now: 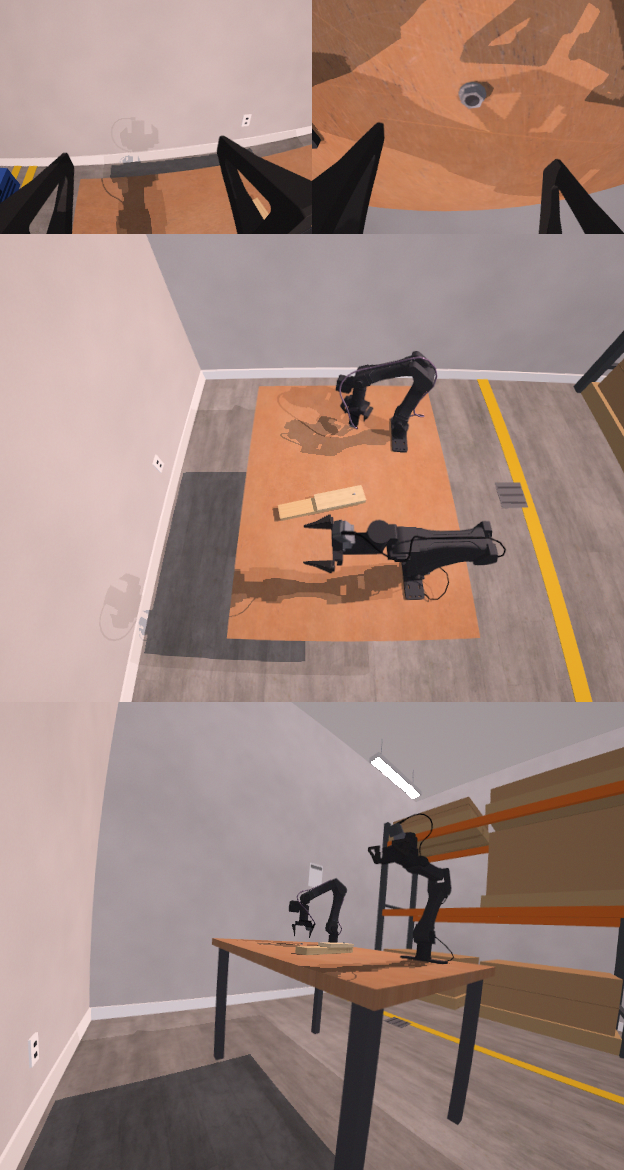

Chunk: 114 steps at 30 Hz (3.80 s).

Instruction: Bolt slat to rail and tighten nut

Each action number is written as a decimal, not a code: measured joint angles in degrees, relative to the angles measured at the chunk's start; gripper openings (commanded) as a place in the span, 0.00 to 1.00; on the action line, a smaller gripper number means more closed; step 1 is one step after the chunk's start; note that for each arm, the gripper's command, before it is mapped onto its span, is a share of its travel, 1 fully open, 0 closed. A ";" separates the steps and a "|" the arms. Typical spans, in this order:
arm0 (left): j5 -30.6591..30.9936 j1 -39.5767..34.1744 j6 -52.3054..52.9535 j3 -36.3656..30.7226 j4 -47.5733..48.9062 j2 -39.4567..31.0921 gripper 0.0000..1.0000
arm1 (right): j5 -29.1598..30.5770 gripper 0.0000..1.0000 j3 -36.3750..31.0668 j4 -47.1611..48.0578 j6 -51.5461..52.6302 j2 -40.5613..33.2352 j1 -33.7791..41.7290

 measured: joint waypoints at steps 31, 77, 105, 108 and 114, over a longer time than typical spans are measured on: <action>0.00 0.00 0.00 0.00 0.00 0.00 1.00 | 0.00 1.00 -2.97 4.92 0.00 2.27 0.00; 0.00 0.00 0.00 0.00 0.00 0.00 1.00 | 0.04 0.28 -6.56 11.06 0.00 4.83 0.00; 0.00 0.00 0.00 0.00 0.00 0.00 1.00 | 0.09 0.12 -6.56 11.06 0.00 4.83 0.00; 0.00 0.00 0.00 0.00 0.00 0.00 1.00 | 0.09 0.12 -6.56 11.06 0.00 4.83 0.00; 0.00 0.00 0.00 0.00 0.00 0.00 1.00 | 0.09 0.12 -6.56 11.06 0.00 4.83 0.00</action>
